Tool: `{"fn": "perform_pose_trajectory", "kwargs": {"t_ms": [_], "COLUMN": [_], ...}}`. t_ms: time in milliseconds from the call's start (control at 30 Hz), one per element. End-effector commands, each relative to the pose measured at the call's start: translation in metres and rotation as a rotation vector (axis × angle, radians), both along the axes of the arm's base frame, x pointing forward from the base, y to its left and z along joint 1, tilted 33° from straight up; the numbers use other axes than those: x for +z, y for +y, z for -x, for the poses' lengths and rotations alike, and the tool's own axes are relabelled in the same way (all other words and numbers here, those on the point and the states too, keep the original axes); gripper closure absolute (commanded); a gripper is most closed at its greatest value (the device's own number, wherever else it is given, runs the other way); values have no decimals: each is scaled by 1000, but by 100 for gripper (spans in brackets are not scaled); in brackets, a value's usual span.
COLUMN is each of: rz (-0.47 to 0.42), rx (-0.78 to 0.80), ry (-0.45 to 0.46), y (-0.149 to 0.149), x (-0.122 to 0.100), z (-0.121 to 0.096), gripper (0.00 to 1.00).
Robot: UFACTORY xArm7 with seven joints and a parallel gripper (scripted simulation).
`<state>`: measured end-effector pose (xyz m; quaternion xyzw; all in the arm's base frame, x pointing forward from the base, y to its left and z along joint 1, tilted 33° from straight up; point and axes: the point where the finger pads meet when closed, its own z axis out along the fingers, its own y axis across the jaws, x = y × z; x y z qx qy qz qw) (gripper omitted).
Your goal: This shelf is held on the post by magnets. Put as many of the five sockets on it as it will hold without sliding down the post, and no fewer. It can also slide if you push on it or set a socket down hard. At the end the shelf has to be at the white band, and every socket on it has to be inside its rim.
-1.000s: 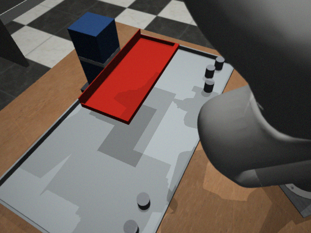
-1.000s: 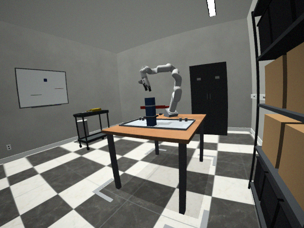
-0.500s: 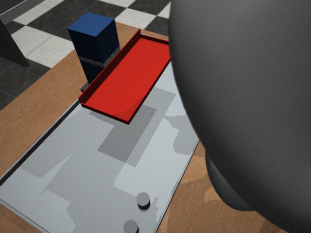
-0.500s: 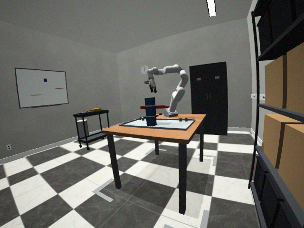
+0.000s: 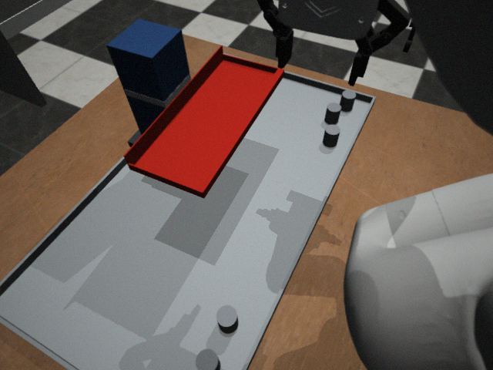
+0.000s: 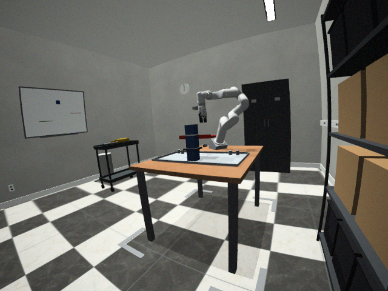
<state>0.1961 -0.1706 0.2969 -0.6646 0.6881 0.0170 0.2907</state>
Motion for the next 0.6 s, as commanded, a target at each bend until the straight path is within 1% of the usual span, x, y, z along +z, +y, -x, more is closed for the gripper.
{"fn": "perform_pose_trajectory", "kwargs": {"t_ms": [0, 133, 167, 567], "rz": [29, 29, 29, 29], "rx": [-16, -16, -16, -16], "ry": [0, 0, 0, 0], "y": [7, 7, 7, 7], "x": [-1, -1, -1, -1], "z": [1, 1, 1, 1], "gripper": [0, 0, 100, 100]}}
